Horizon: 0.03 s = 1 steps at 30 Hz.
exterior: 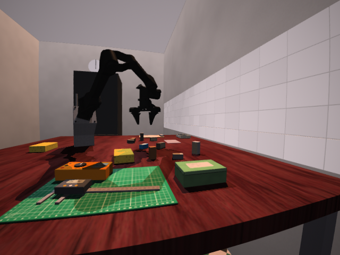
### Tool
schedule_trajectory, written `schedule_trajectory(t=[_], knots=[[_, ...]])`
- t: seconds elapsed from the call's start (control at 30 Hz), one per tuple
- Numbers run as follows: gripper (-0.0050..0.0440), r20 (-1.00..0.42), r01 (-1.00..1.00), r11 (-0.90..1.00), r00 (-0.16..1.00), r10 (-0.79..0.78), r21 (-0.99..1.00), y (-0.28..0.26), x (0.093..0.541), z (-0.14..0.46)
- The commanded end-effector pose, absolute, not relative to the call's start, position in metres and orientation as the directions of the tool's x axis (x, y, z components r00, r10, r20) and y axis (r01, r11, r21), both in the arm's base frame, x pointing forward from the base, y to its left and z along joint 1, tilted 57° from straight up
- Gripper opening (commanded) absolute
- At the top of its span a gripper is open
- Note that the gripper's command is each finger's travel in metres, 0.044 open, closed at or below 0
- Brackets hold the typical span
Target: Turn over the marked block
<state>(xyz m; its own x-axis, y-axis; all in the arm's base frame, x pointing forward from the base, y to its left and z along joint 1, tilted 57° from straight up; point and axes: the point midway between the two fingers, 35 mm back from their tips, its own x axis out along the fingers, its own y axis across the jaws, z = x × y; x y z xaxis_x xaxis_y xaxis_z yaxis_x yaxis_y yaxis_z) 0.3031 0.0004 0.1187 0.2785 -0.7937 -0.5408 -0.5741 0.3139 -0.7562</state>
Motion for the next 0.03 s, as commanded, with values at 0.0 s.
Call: schedule_trajectory(t=[0.0], knots=[[0.044, -0.539, -0.562, 0.317, 0.287, -0.792, -0.764, 0.0021, 0.3057, 0.1223]])
